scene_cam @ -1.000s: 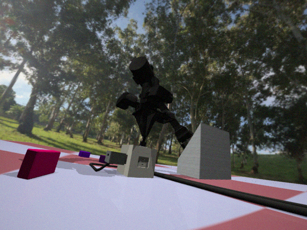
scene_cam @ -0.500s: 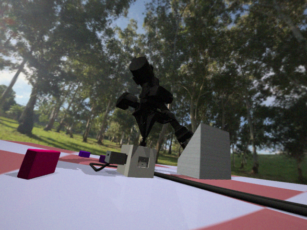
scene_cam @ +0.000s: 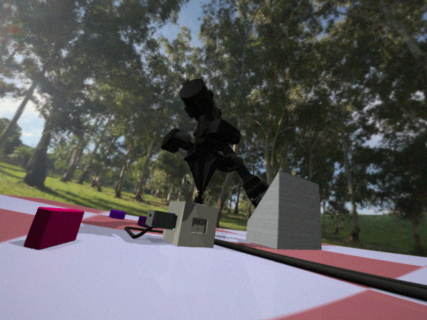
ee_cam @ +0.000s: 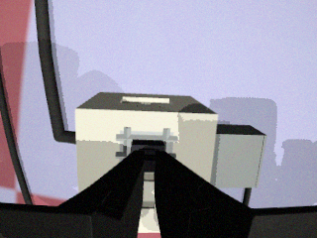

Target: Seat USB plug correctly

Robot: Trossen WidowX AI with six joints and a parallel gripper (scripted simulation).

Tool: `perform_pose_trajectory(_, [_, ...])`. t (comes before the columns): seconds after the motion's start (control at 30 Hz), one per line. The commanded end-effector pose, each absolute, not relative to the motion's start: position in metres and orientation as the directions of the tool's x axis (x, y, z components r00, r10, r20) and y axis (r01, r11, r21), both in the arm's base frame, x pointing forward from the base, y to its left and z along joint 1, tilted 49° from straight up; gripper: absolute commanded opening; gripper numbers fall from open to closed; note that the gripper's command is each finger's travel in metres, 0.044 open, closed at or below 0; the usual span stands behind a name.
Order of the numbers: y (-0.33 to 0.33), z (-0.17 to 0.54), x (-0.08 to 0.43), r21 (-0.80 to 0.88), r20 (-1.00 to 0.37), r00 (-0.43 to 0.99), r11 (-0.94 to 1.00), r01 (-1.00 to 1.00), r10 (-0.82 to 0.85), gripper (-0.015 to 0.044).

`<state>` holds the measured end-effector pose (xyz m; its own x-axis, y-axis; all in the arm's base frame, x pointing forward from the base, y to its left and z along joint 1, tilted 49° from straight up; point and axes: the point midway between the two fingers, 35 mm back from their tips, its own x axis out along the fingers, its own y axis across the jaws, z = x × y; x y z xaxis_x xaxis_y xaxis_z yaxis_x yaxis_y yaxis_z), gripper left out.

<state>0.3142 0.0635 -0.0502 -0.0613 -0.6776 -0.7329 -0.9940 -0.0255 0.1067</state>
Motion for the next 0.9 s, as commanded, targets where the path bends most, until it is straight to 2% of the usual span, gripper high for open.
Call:
perform_pose_trajectory(0.0, [0.0604,-0.0513,0.314,0.11,-0.728,-0.063,-0.026,-0.994,-0.683,0.0])
perform_pose_trajectory(0.47, [0.0604,-0.0513,0.314,0.11,-0.728,-0.063,-0.026,-0.994,-0.683,0.0])
perform_pose_trajectory(0.6, [0.0635,-0.0503,0.3142,0.106,-0.733,-0.061,-0.026,-0.994,-0.678,0.0095])
perform_pose_trajectory(0.87, [0.0635,-0.0503,0.3142,0.106,-0.733,-0.061,-0.026,-0.994,-0.678,0.0095])
